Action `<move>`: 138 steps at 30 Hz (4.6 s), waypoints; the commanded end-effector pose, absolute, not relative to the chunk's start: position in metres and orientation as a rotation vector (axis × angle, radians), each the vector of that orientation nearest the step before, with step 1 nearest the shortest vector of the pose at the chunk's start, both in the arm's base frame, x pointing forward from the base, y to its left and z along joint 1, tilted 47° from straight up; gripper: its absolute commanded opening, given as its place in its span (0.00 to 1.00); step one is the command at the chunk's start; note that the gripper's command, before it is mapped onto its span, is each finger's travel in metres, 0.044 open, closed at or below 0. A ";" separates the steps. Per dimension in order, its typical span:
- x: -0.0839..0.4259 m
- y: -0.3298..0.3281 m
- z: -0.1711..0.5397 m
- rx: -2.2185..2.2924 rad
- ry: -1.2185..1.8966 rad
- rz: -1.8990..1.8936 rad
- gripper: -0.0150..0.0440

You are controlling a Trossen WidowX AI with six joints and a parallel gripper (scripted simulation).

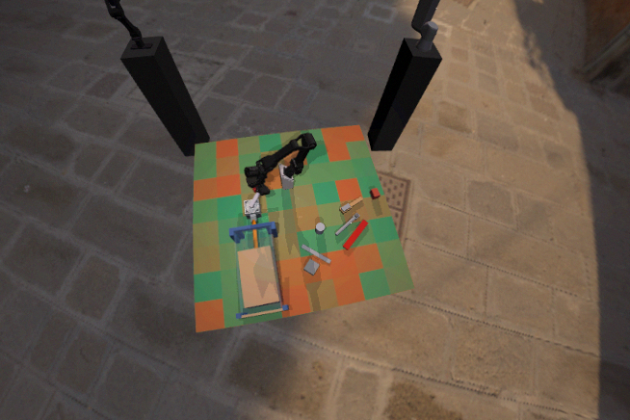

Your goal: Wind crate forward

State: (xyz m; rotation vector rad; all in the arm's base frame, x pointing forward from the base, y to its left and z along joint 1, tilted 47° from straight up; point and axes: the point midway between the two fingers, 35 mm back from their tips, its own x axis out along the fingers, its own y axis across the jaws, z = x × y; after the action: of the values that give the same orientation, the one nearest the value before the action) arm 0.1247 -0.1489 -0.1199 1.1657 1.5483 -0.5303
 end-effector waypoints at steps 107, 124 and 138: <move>0.193 -0.239 -0.226 1.150 1.552 -0.533 0.25; 0.218 -0.237 -0.230 1.150 1.550 -0.531 0.25; 0.238 -0.233 -0.230 1.151 1.549 -0.529 0.25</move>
State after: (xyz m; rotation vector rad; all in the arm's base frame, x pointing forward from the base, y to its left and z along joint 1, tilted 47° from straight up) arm 0.2240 -0.2412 -0.2318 1.1321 1.5611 -0.5634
